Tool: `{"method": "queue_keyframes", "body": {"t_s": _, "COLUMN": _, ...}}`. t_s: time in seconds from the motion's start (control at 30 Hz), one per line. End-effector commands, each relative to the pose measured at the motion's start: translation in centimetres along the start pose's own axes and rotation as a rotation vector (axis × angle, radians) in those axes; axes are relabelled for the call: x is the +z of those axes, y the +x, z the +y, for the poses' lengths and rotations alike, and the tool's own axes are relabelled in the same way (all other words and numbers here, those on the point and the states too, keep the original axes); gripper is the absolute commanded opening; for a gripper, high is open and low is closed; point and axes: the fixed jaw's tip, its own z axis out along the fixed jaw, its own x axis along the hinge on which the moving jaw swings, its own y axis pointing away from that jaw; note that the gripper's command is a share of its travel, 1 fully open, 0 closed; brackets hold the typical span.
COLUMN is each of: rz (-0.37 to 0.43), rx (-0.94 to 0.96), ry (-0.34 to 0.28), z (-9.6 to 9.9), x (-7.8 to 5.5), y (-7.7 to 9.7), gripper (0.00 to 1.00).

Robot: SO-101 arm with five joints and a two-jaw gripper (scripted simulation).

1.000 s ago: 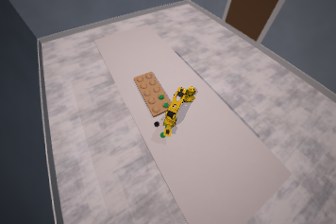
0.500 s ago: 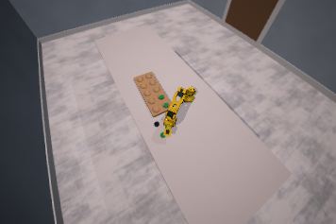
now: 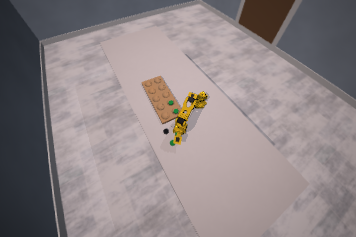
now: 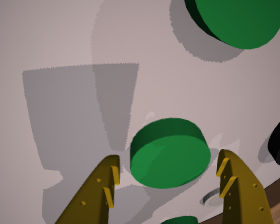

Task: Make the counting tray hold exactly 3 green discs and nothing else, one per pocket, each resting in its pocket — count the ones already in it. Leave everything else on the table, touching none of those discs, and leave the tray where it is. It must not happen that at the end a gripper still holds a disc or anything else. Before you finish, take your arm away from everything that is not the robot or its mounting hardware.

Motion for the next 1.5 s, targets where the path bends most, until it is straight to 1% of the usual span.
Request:
{"method": "queue_keyframes", "body": {"t_s": 0.0, "rz": -0.087, "rx": 0.0, "ry": 0.019, "z": -0.2, "x": -1.76, "y": -1.05, "gripper": 0.26}}
{"method": "queue_keyframes", "body": {"t_s": 0.13, "rz": -0.087, "rx": 0.0, "ry": 0.019, "z": -0.2, "x": -1.76, "y": -1.05, "gripper": 0.25}}
{"method": "queue_keyframes", "body": {"t_s": 0.23, "rz": -0.087, "rx": 0.0, "ry": 0.019, "z": -0.2, "x": -1.76, "y": -1.05, "gripper": 0.22}}
{"method": "queue_keyframes", "body": {"t_s": 0.63, "rz": -0.087, "rx": 0.0, "ry": 0.019, "z": -0.2, "x": -1.76, "y": -1.05, "gripper": 0.04}}
{"method": "queue_keyframes", "body": {"t_s": 0.7, "rz": -0.087, "rx": 0.0, "ry": 0.019, "z": -0.2, "x": -1.76, "y": -1.05, "gripper": 0.04}}
{"method": "queue_keyframes", "body": {"t_s": 0.9, "rz": -0.087, "rx": 0.0, "ry": 0.019, "z": -0.2, "x": -1.76, "y": -1.05, "gripper": 0.0}}
{"method": "queue_keyframes", "body": {"t_s": 1.47, "rz": -0.087, "rx": 0.0, "ry": 0.019, "z": -0.2, "x": -1.76, "y": -1.05, "gripper": 0.0}}
